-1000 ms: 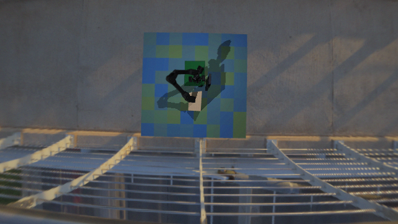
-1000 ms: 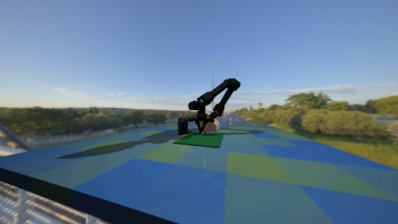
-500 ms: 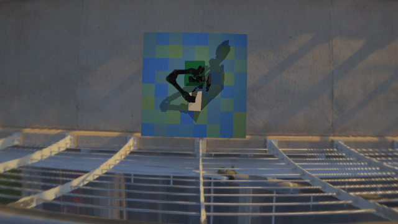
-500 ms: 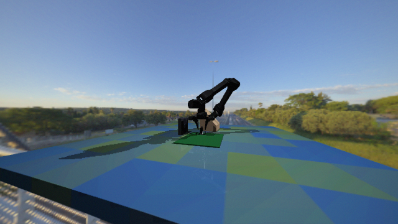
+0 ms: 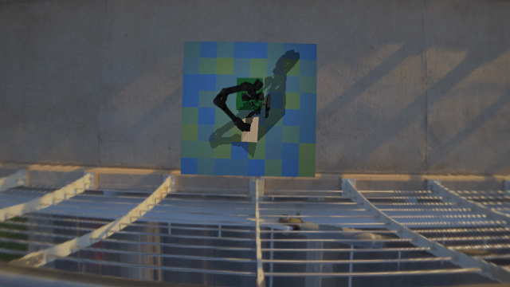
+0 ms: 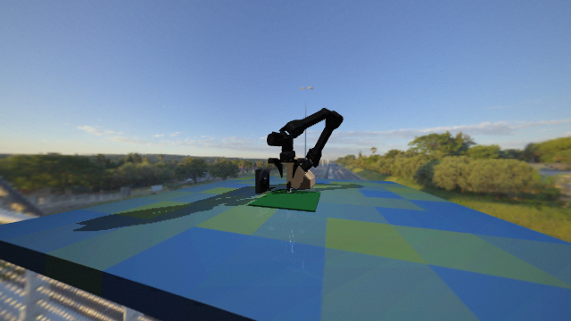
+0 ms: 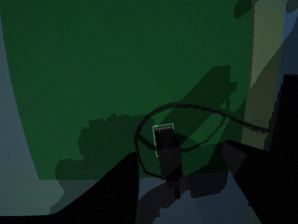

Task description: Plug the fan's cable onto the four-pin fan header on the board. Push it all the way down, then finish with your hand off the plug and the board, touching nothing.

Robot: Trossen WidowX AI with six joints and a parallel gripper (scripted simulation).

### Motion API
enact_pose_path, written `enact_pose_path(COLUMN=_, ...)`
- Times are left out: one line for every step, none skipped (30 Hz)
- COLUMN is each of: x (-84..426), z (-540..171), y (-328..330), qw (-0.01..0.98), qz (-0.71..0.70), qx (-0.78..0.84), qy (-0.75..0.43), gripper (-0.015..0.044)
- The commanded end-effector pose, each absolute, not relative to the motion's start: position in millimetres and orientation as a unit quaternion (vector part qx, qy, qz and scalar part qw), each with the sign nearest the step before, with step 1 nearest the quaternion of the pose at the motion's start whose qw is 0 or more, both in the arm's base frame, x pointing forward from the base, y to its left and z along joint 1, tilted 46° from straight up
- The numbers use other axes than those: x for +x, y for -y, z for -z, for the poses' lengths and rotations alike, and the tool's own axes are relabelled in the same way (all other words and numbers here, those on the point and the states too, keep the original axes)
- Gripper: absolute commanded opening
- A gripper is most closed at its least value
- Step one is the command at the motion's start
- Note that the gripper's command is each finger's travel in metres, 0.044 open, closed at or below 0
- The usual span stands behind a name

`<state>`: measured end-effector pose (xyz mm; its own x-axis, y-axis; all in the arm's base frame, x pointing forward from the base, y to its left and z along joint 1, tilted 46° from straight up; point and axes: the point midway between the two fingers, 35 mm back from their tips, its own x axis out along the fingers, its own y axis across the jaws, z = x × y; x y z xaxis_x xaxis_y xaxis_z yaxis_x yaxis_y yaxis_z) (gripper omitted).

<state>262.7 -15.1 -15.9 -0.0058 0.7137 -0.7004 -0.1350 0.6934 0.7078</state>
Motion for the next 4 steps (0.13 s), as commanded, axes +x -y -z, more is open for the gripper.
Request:
enact_pose_path(x=305.0, z=12.1, y=16.1, qw=0.670, qz=-0.319, qx=0.226, qy=-0.631, gripper=0.0260)
enact_pose_path(x=316.1, z=11.5, y=15.3, qw=0.670, qz=-0.319, qx=0.226, qy=-0.630, gripper=0.0260)
enact_pose_path(x=327.0, z=10.8, y=14.2, qw=0.671, qz=-0.319, qx=0.226, qy=-0.630, gripper=0.0260)
enact_pose_path(x=337.8, z=10.2, y=12.7, qw=0.671, qz=-0.320, qx=0.226, qy=-0.630, gripper=0.0260)
